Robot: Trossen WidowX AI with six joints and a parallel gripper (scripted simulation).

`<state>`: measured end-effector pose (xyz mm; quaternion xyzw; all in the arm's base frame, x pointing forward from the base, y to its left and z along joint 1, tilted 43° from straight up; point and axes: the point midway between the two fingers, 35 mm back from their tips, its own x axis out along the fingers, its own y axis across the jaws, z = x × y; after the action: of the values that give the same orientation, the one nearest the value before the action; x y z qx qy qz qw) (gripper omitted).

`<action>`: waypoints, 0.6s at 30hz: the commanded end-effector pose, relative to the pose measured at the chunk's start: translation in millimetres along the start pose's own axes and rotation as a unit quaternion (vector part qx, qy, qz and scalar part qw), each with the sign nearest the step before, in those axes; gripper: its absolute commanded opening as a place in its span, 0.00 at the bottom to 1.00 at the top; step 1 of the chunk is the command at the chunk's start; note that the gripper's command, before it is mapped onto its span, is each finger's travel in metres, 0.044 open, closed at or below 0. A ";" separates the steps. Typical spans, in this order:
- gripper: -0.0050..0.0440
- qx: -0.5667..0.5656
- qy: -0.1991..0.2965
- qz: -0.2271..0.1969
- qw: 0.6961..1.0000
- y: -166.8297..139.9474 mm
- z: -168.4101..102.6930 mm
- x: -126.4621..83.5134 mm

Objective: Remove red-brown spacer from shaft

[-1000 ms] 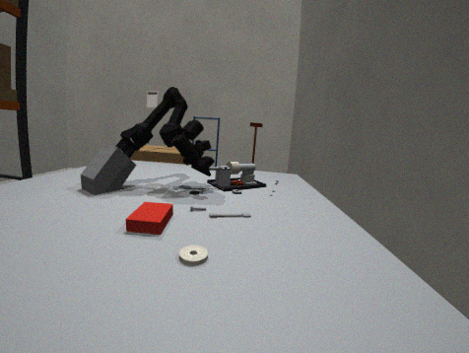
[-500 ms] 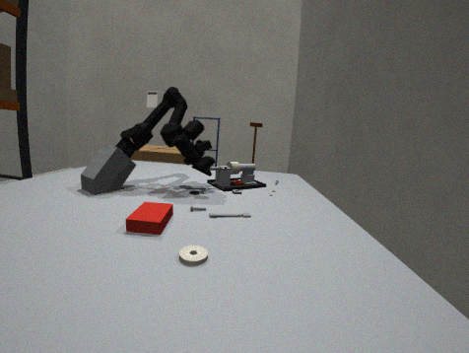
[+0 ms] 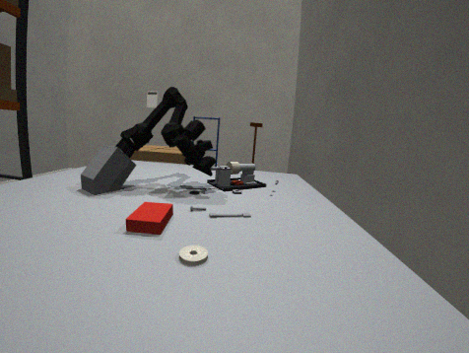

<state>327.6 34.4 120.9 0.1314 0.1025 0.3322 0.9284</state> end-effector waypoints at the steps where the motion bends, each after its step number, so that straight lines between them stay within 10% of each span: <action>1: 0.00 -0.015 -0.012 0.001 1.000 0.6 13.5 3.0; 18: 0.00 -0.015 -0.012 0.001 1.000 0.8 16.6 5.9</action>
<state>330.8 35.8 123.5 0.1315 0.1026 0.3320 0.9284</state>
